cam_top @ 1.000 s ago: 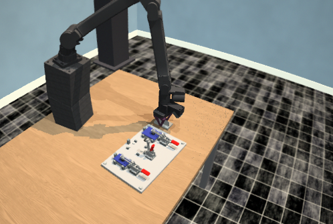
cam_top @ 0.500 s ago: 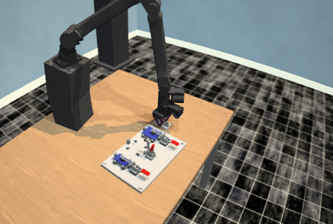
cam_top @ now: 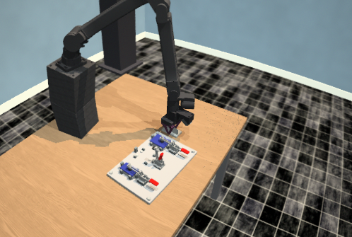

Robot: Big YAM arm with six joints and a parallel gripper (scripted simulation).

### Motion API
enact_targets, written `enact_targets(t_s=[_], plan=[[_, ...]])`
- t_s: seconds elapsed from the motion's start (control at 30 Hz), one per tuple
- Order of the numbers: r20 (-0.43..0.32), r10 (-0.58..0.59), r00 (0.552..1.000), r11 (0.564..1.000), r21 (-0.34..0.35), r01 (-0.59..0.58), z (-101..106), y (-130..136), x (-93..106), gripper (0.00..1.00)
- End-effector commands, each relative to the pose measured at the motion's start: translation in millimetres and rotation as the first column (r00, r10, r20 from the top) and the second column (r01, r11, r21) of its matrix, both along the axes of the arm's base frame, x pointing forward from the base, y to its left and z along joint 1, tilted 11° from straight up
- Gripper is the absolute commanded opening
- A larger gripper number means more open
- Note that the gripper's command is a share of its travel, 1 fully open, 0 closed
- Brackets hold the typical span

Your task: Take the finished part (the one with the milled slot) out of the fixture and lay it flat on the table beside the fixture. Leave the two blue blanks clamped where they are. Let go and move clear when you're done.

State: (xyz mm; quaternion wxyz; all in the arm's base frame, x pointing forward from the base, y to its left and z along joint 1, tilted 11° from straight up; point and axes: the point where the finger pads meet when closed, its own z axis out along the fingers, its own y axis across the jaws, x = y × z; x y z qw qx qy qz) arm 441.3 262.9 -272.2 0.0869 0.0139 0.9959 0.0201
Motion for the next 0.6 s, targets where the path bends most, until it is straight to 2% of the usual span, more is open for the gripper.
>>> enact_targets(t_s=[0.0,0.57], plan=[[0.014,-0.006,1.000,1.000,0.009,0.006,-3.6,-0.3,11.9,0.00],[0.022,-0.006,1.000,1.000,0.015,0.006,0.4,2.2,16.0,0.00]])
